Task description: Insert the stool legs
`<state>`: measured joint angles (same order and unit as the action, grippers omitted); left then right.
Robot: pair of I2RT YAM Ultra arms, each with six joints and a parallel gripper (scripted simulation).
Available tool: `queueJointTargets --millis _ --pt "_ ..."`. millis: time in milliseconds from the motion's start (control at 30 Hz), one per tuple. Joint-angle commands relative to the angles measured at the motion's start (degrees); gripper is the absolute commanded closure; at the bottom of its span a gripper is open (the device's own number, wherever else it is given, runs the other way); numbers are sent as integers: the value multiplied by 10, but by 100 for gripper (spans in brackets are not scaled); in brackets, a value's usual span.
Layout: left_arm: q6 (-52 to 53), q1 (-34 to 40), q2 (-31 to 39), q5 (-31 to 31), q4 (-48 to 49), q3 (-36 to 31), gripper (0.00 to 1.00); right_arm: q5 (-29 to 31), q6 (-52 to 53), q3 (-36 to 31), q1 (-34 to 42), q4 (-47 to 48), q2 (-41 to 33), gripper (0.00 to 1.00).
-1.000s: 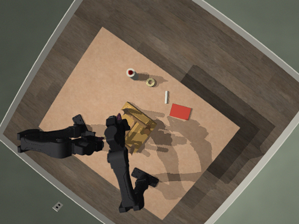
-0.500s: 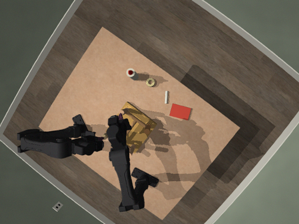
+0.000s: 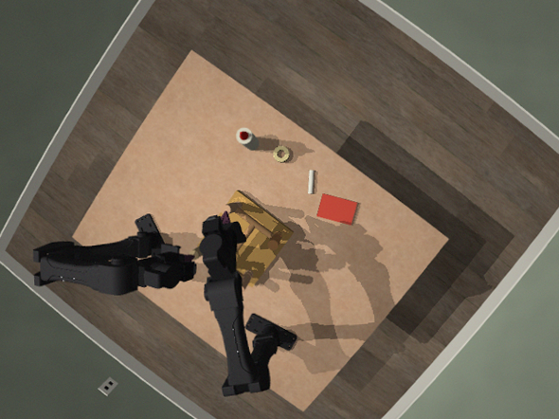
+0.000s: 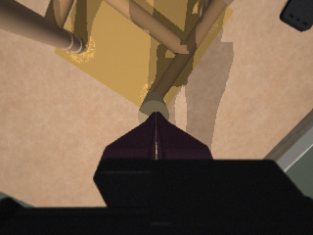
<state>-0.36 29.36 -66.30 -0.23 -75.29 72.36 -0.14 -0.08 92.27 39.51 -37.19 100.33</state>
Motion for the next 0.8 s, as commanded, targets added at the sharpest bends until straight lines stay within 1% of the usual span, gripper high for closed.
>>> queueJointTargets --millis 0,33,67,100,133,167,233,267,333,400,433,467,500,533,600,633,667,767 --pt "2 -8 14 2 6 13 100 3 -2 15 -5 10 -21 100" --pt "2 -8 14 2 6 13 100 3 -2 15 -5 10 -21 100" --pt "2 1 -2 5 -3 17 100 1 -2 9 -2 3 -3 100" --pt "0 0 -8 1 -9 -9 100 3 -2 20 -5 -1 6 100" --pt "0 0 -8 1 -9 -13 100 3 -2 6 -5 -1 7 100" --pt "0 0 -8 1 -8 -17 100 3 -2 6 -5 -1 -7 100" --pt "0 0 -8 2 -11 -25 100 3 -2 6 -5 -1 -11 100" --pt "0 -1 -9 2 -18 -24 100 0 -1 -9 0 -9 7 100" --pt "0 -1 -10 2 -25 -27 100 0 -1 -19 0 -14 10 100" --pt "0 -1 -12 2 -33 -29 100 1 -1 -45 0 4 13 100" --pt "3 5 -12 5 -4 22 100 3 -2 -13 -5 6 -8 100" --pt "2 5 -9 5 -3 9 100 3 -2 -7 -5 9 -10 100" --pt "3 5 2 4 -5 15 100 2 -2 0 -4 11 -19 100" --pt "0 0 -11 1 -10 -11 100 2 -2 0 -4 13 -24 100" --pt "0 0 -11 1 -10 -11 100 2 -2 0 -4 13 -24 100" --pt "0 0 -13 1 -21 -6 100 1 -2 -3 -2 6 4 100" --pt "0 0 -14 1 -19 -11 100 2 -2 0 -5 2 9 100" --pt "0 0 -17 2 -31 -14 100 2 -2 2 -5 2 0 100"
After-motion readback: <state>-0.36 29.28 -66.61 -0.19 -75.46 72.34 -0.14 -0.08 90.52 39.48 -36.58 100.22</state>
